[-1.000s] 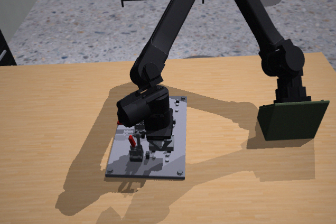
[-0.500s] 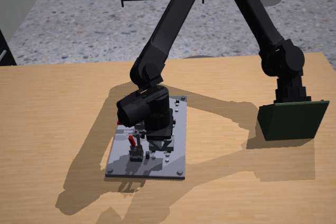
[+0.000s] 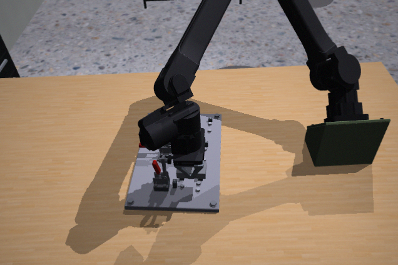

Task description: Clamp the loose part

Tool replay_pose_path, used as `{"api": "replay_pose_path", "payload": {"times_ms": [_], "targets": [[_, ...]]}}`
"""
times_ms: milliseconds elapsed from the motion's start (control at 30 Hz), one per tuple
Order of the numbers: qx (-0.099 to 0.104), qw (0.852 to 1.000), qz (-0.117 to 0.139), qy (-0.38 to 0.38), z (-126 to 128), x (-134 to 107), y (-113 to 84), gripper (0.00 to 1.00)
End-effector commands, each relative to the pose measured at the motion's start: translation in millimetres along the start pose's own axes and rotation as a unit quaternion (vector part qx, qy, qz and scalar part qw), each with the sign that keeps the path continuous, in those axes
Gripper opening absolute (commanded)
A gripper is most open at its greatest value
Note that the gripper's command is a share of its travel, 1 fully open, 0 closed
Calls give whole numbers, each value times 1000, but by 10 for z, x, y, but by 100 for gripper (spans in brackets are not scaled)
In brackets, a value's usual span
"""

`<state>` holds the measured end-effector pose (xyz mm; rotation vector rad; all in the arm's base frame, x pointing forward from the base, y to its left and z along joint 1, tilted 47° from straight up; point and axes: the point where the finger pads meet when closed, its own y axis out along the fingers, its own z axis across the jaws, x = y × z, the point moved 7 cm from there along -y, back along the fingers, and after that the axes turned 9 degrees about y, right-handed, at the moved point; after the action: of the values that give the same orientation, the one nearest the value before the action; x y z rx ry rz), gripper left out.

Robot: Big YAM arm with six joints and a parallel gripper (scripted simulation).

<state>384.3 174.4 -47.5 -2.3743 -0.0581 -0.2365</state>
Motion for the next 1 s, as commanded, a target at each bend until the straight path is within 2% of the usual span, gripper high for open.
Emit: {"api": "replay_pose_path", "payload": {"times_ms": [0, 633, 967], "targets": [[20, 999, -19, 24, 42, 195, -164, 0], [10, 1000, -11, 12, 14, 64, -55, 0], [11, 1000, -11, 13, 19, 69, -51, 0]]}}
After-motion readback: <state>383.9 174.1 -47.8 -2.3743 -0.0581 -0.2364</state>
